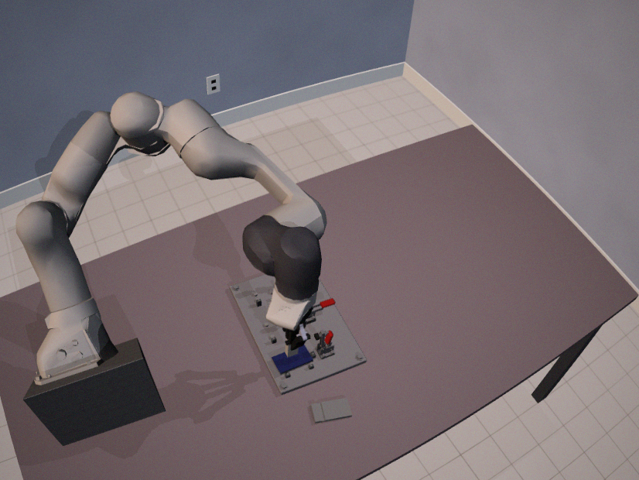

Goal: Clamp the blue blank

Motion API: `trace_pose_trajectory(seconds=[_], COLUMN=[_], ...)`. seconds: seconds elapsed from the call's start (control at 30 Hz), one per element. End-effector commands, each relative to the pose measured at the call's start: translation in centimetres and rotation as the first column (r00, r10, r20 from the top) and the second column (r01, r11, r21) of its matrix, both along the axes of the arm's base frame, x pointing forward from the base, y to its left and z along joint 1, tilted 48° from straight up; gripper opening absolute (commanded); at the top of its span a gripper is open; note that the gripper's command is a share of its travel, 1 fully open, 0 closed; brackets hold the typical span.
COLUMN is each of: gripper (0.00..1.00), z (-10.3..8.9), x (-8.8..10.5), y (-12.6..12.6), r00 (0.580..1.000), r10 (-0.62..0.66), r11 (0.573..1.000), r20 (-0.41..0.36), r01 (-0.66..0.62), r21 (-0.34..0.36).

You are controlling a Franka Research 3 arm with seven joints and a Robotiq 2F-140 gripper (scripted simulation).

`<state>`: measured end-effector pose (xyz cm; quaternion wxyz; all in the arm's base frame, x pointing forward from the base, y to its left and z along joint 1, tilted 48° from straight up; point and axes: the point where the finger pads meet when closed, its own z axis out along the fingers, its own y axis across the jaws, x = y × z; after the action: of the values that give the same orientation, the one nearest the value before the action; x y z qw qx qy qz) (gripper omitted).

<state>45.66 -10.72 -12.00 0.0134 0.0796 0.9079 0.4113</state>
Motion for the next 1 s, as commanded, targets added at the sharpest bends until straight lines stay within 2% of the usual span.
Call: trace_pose_trajectory(seconds=[0.0,0.17,0.4,0.47,0.67,0.97], gripper=[0.0,0.0,0.0,0.0,0.0,0.0], z=[-0.2,-0.1,0.1,0.1,0.3,0.3], x=[0.3,-0.8,-4.3,-4.3,-7.0,-7.7], y=[-0.6,-0.4,0.3,0.3,0.9,1.1], r00=[1.0,1.0,1.0,1.0,1.0,1.0], r10=[-0.002,-0.002,-0.002,-0.002,-0.002,-0.002], r11=[1.0,1.0,1.0,1.0,1.0,1.0], r20=[0.019,0.019,0.019,0.019,0.019,0.019], r01=[0.002,0.002,0.002,0.002,0.002,0.002], r21=[-0.019,-0.019,-0.019,-0.019,-0.019,-0.019])
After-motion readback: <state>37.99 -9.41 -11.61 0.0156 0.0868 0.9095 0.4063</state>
